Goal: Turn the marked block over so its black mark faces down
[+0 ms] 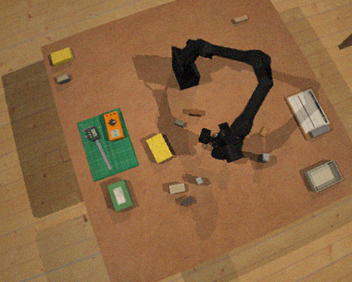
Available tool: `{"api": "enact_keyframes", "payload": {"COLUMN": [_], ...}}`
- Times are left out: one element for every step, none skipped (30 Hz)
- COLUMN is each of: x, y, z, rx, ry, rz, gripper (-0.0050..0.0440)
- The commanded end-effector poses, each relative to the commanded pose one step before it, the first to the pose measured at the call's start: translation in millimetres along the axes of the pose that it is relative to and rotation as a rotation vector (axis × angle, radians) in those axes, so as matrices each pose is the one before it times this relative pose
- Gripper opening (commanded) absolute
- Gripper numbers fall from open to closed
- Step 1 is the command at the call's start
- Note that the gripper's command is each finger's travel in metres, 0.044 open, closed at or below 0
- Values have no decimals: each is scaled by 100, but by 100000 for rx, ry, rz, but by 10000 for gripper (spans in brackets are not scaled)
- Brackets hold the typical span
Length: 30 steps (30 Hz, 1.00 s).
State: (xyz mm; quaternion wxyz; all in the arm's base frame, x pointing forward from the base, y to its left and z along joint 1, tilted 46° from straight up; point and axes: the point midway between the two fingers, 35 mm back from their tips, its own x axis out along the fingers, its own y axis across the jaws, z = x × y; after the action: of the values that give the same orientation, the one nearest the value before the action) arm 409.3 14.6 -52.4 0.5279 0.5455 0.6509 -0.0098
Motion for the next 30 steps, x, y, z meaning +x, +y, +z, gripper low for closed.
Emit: {"api": "enact_keyframes", "payload": {"x": [-2,0,0,0,0,0,0,0,0,0,0,0,0,0,0,0,0,0,0,0,0,0,0,0,0,0,0,0,0,0], "y": [246,0,0,0,0,0,0,0,0,0,0,0,0,0,0,0,0,0,0,0,0,0,0,0,0,0,0,0,0,0], "z": [-159,0,0,0,0,0,0,0,0,0,0,0,0,0,0,0,0,0,0,0,0,0,0,0,0,0,0,0,0,0], "rx": [-159,0,0,0,0,0,0,0,0,0,0,0,0,0,0,0,0,0,0,0,0,0,0,0,0,0,0,0,0,0], "ry": [79,0,0,0,0,0,0,0,0,0,0,0,0,0,0,0,0,0,0,0,0,0,0,0,0,0,0,0,0,0], "rz": [322,0,0,0,0,0,0,0,0,0,0,0,0,0,0,0,0,0,0,0,0,0,0,0,0,0,0,0,0,0], "gripper": [440,440,440,440,440,440,440,440,440,440,440,440,440,440,440,440,440,440,440,440,440,440,440,-50,-50,-50,-50,-50,-50,-50]}}
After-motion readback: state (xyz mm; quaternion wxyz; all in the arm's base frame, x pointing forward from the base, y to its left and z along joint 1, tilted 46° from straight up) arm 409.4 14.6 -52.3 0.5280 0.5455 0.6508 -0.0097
